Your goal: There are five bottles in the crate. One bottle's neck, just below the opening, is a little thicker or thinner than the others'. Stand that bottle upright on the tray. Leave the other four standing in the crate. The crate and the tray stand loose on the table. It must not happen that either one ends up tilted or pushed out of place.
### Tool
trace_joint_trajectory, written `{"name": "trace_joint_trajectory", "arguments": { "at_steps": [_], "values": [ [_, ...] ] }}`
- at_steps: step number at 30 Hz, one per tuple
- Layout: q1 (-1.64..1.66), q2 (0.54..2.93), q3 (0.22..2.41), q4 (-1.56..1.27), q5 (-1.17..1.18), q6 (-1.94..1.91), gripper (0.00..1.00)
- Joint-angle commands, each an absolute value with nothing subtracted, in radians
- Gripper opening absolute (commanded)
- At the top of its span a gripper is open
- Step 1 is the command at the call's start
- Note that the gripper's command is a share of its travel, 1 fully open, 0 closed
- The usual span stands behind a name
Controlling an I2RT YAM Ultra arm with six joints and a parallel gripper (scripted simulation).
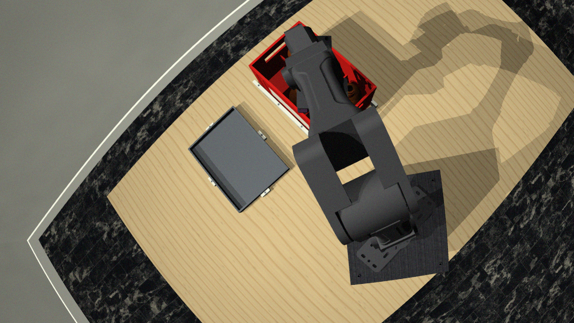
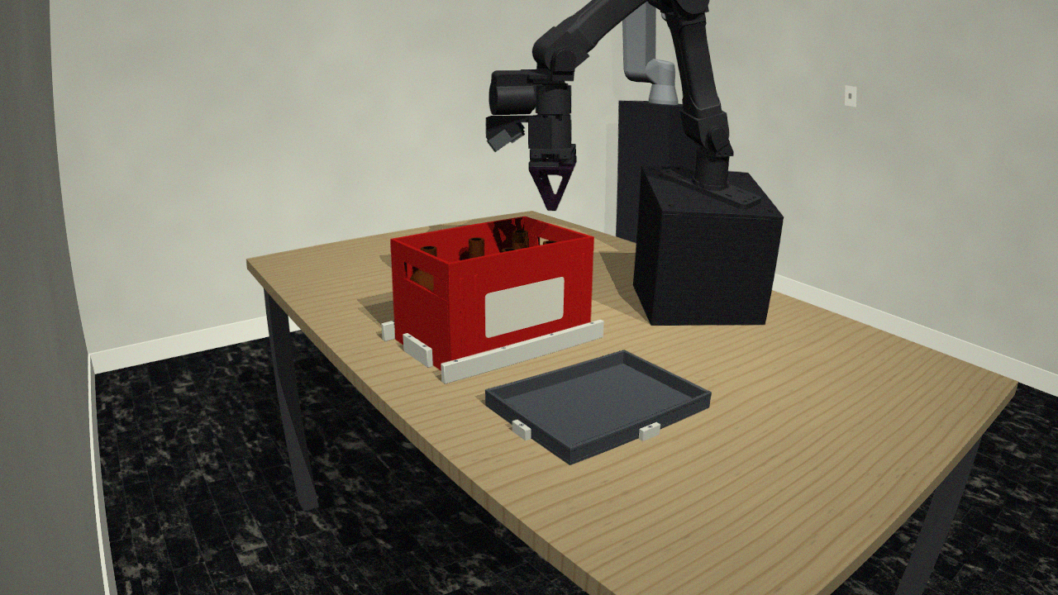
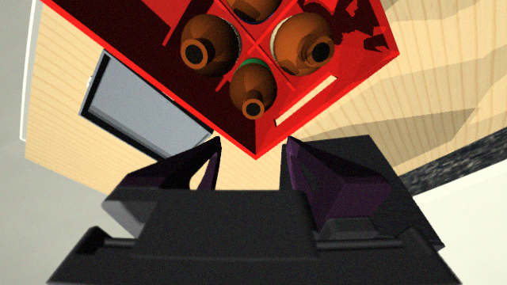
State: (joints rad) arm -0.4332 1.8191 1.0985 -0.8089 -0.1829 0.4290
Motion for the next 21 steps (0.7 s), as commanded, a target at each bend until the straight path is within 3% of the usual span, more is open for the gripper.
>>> {"name": "trace_joint_trajectory", "arguments": {
  "at_steps": [1,21],
  "values": [
    [-0.445,1.787,1.124,-0.792,-0.172,0.435,0.61],
    [-0.424,1.839,1.061,-0.741,-0.172,0.445,0.61]
  ]
}}
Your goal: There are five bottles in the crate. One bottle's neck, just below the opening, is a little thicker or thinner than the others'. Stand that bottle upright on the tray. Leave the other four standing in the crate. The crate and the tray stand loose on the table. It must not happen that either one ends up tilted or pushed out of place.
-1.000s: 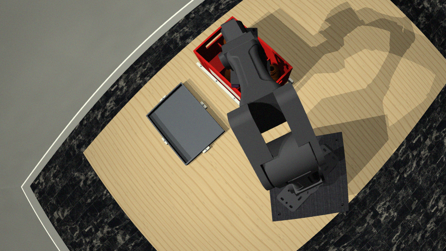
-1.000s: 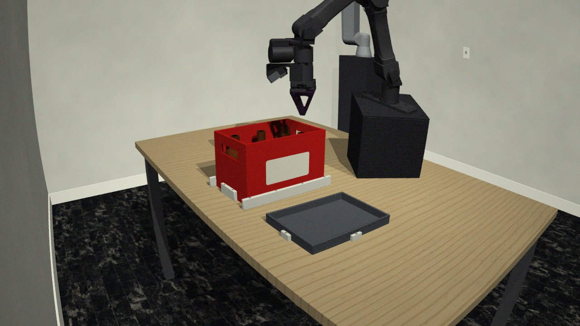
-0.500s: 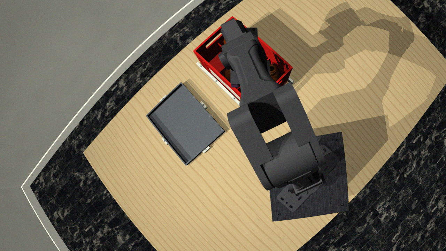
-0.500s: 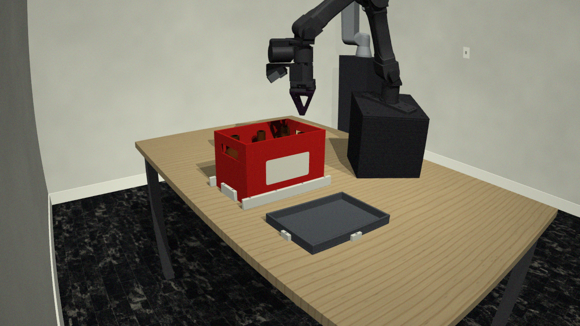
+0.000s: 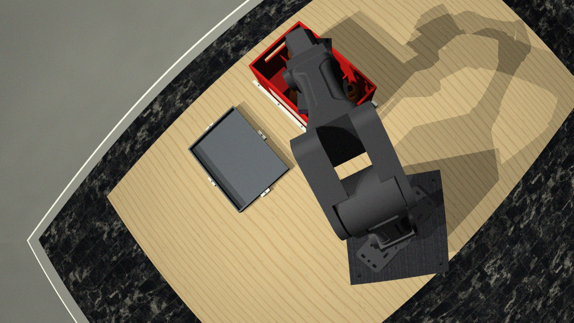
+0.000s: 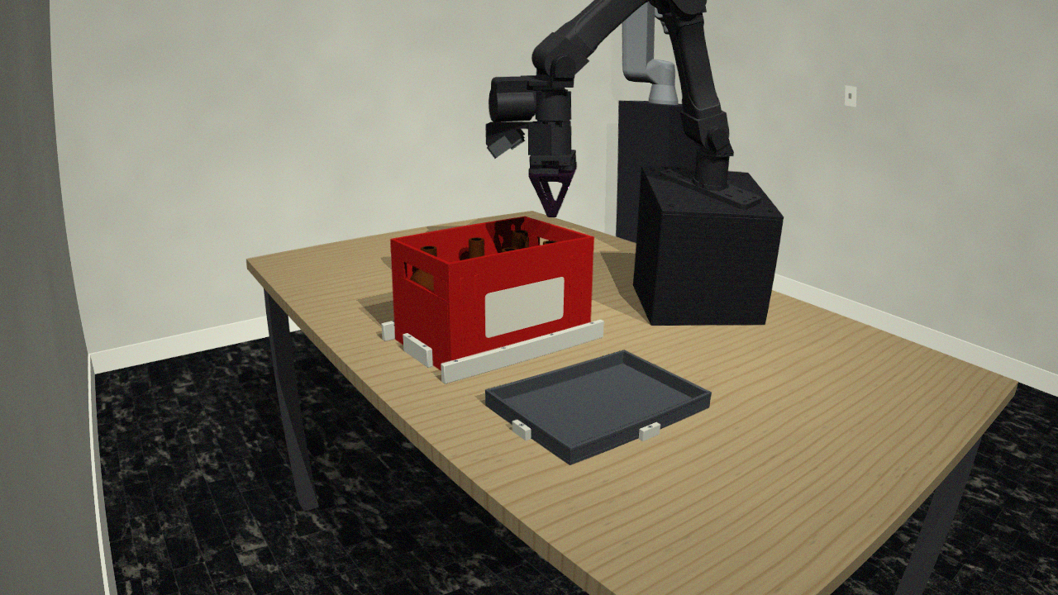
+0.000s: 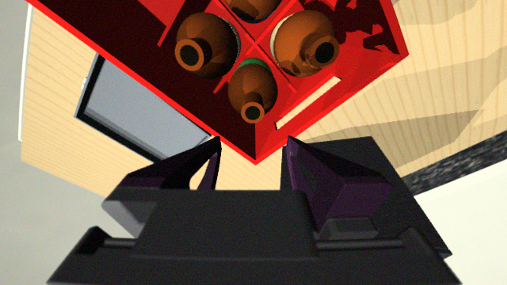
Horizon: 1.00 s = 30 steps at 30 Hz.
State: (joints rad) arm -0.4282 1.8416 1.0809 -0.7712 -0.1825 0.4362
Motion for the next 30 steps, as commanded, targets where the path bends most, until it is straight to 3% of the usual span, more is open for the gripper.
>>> {"name": "trace_joint_trajectory", "arguments": {
  "at_steps": [1,30],
  "values": [
    [-0.423,1.849,1.058,-0.736,-0.172,0.446,0.61],
    [-0.403,1.907,1.018,-0.63,-0.171,0.461,0.61]
  ]
}}
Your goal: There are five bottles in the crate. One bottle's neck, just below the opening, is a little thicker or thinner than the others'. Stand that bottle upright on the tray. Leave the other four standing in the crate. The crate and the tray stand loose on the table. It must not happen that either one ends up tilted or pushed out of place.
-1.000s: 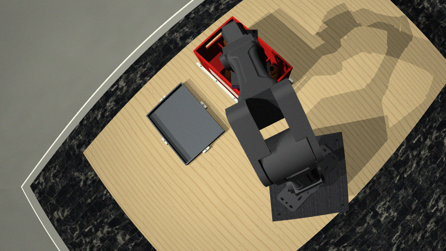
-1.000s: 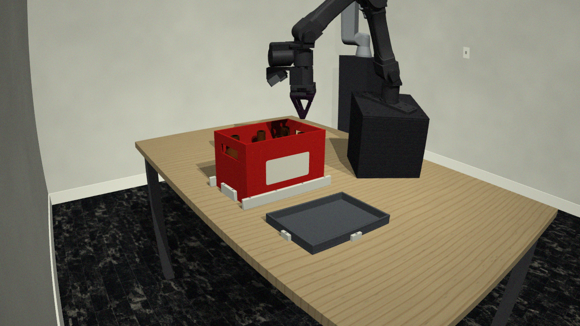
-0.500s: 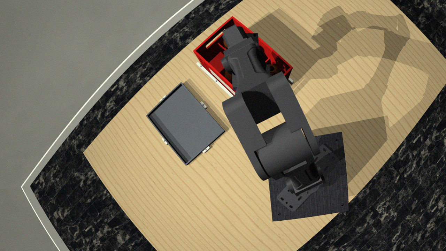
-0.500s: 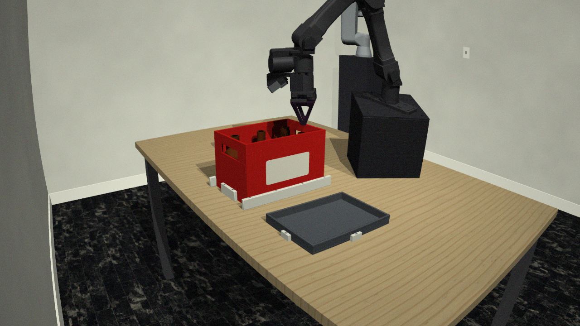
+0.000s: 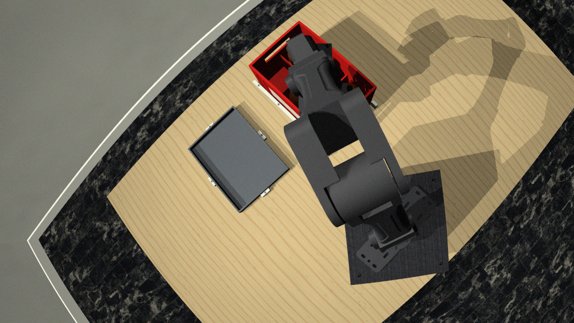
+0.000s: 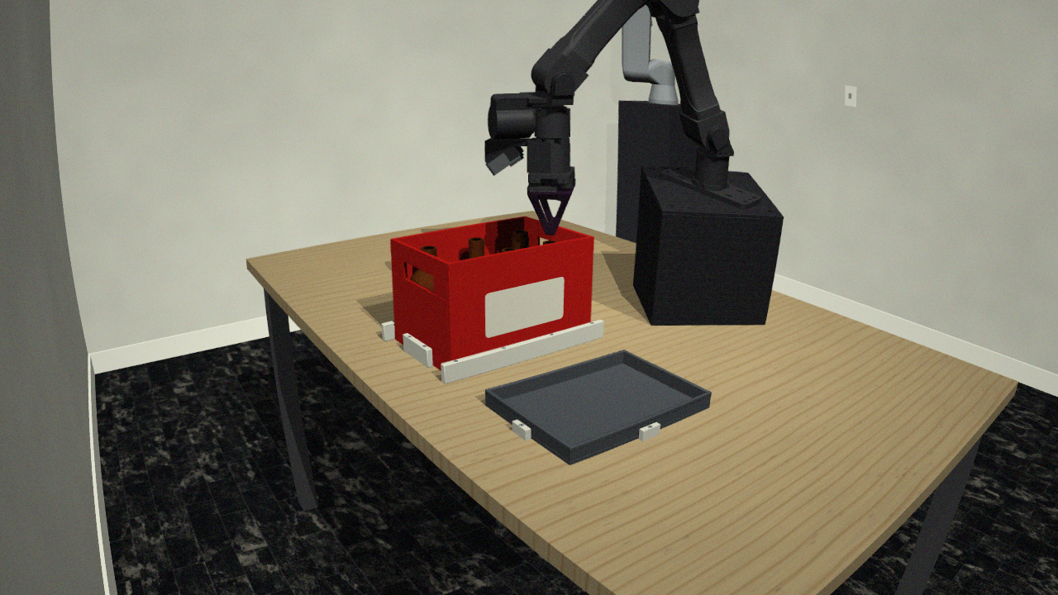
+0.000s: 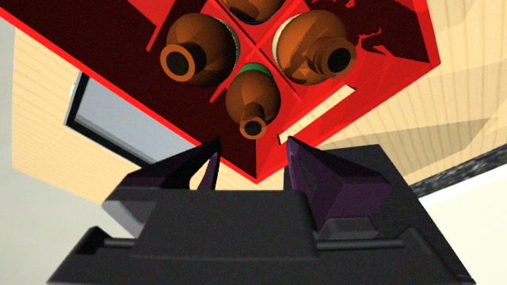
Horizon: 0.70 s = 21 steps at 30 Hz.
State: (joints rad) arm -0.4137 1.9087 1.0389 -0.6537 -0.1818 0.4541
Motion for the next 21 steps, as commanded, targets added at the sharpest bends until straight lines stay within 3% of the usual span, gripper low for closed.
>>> {"name": "trace_joint_trajectory", "arguments": {
  "at_steps": [1,21],
  "values": [
    [-0.403,1.898,1.018,-0.628,-0.171,0.461,0.61],
    [-0.408,1.914,1.03,-0.626,-0.171,0.461,0.61]
  ]
}}
